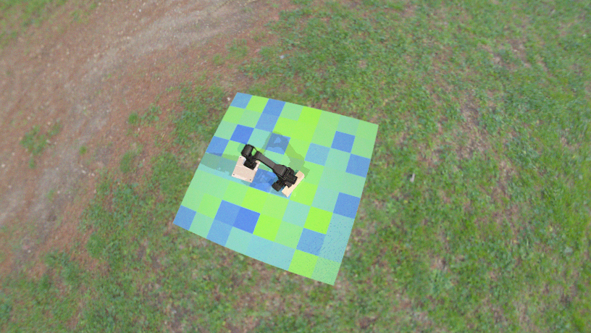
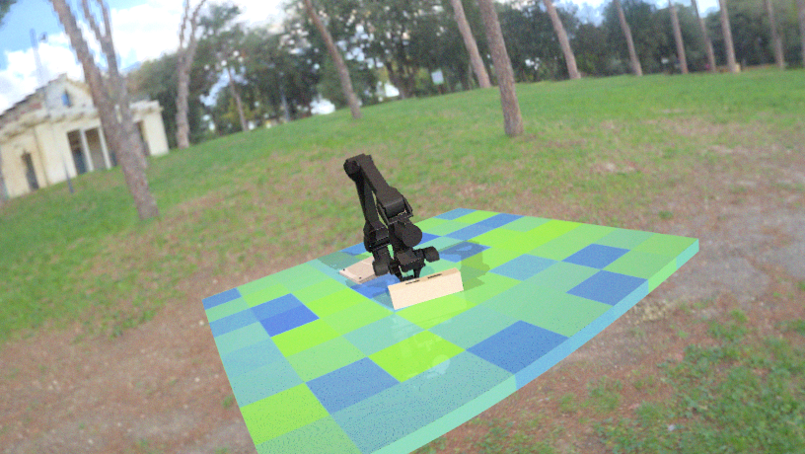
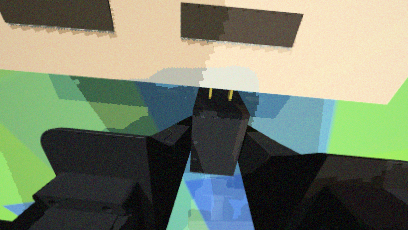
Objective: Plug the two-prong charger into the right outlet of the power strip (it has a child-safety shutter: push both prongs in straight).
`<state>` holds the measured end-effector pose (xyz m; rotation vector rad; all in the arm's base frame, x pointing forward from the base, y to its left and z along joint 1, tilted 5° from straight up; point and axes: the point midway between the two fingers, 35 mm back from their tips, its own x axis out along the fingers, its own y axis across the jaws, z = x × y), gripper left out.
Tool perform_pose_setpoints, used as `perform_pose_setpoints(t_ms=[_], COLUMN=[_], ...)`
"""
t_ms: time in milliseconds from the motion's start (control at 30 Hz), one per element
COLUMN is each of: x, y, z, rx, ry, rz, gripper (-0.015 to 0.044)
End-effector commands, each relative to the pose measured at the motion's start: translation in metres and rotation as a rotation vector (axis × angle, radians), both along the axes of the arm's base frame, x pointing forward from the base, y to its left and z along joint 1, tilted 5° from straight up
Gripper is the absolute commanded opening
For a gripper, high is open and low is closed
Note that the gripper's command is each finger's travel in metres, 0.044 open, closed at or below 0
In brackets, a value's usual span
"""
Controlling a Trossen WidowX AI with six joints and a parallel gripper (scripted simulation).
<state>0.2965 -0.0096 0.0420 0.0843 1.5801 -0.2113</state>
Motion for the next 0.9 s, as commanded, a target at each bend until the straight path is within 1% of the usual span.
perform_pose_setpoints(t_ms=[0, 867], x=[0.0015, 0.0101], y=[0.0003, -0.0012], z=[0.0001, 0.0008], rx=[0.004, 0.004], ry=[0.002, 0.001], rz=[0.002, 0.002], gripper=[0.0000, 0.0000])
